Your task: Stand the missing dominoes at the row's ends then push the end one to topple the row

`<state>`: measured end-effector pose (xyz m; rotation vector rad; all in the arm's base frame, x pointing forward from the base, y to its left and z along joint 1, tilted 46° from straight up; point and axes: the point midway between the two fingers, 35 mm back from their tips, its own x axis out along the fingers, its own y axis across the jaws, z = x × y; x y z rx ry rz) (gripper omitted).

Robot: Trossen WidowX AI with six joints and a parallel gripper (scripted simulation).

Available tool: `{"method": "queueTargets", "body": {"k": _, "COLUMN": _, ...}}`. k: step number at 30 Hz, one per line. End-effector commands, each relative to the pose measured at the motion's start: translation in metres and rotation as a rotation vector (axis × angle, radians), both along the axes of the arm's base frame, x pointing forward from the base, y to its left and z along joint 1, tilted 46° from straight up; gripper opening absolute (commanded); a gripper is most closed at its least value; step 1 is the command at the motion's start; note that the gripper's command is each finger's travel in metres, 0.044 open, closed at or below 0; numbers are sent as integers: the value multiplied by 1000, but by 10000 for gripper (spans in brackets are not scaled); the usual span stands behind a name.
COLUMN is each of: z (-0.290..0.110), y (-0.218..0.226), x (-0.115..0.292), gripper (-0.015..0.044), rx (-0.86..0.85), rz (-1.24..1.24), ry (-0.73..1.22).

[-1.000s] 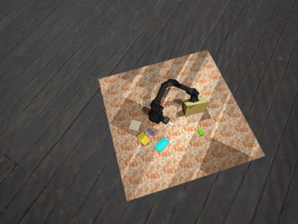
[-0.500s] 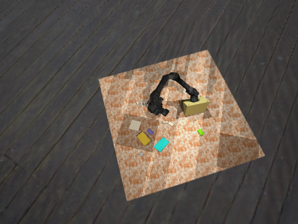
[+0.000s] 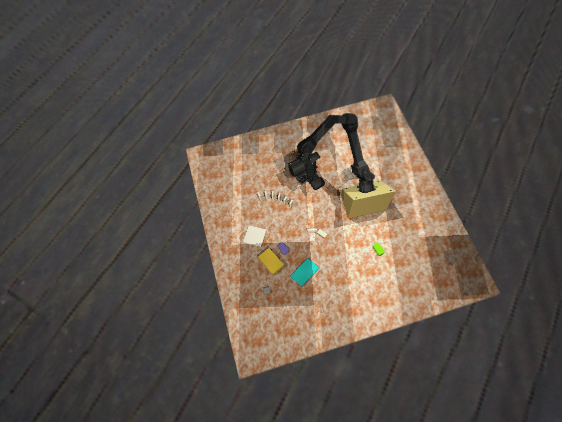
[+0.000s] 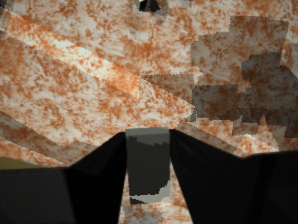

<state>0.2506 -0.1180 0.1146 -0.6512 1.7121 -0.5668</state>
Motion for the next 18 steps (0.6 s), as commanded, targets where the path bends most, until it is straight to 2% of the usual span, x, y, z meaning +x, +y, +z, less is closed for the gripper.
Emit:
{"method": "queueTargets", "body": {"k": 1, "z": 5, "y": -6, "x": -17, "gripper": 107, "rx": -18, "rz": -33, "ry": -30}}
{"method": "queueTargets", "body": {"k": 7, "z": 2, "y": -6, "x": -18, "gripper": 107, "rx": -1, "rz": -39, "ry": -34}}
{"method": "queueTargets", "body": {"k": 18, "z": -38, "y": -13, "x": -29, "gripper": 107, "rx": 254, "rz": -90, "ry": -142}}
